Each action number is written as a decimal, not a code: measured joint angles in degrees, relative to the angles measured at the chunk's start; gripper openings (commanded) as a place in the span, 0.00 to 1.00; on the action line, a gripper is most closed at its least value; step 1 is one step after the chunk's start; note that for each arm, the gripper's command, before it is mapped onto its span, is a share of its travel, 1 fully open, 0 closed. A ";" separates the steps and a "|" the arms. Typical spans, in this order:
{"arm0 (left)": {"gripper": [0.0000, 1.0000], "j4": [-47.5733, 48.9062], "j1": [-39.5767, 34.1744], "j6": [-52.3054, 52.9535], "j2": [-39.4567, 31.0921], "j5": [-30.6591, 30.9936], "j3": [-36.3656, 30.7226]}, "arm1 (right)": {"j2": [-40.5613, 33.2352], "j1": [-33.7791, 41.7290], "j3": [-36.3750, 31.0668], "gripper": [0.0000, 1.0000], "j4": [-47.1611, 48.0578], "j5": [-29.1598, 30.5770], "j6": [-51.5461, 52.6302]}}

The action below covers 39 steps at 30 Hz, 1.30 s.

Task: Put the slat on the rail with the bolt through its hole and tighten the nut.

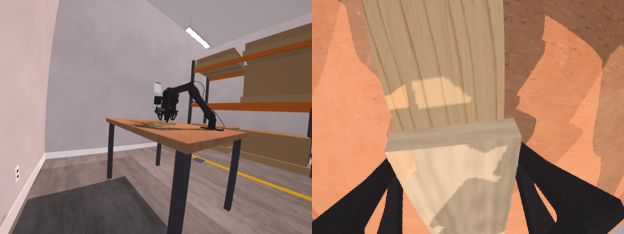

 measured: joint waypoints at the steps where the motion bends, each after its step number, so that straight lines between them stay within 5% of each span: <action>1: 0.72 0.00 0.00 0.00 0.00 0.00 0.00 | 0.00 -0.02 0.00 0.34 -0.17 0.00 -2.40; 39: 0.72 0.00 0.00 0.00 0.00 -0.02 0.00 | 0.00 -0.02 0.02 0.34 -0.44 1.38 -101.61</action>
